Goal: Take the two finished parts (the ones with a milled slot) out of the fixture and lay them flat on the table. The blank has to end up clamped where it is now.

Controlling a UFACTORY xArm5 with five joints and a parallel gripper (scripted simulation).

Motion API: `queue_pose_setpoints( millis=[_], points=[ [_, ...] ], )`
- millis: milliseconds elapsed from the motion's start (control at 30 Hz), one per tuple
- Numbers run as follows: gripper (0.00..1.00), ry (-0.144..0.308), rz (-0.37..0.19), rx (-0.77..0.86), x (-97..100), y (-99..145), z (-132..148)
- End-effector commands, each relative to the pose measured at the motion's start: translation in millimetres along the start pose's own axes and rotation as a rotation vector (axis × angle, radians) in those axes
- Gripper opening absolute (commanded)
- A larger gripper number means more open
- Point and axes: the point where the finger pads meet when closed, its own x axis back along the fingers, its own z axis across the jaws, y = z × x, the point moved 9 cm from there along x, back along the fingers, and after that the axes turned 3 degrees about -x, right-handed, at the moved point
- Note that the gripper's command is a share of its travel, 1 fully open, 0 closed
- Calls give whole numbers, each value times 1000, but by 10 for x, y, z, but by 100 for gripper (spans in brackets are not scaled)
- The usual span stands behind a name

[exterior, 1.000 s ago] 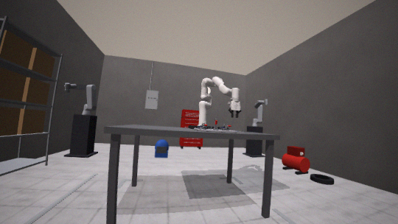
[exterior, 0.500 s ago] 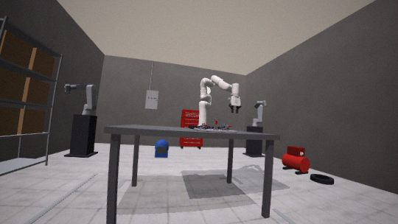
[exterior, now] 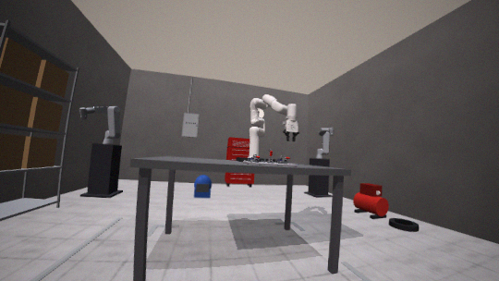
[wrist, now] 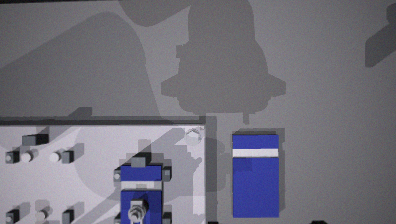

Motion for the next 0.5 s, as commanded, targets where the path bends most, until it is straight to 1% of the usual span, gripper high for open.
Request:
queue_pose_setpoints(
  millis=[0,167,233,333,467],
  points=[
    [48,4,-5,1,23,27,-392],
    [48,5,-6,1,24,44,-709],
    [48,5,-6,1,24,44,-709],
    [48,6,-6,1,24,50,-825],
    [48,6,-6,1,24,53,-885]
  ],
)
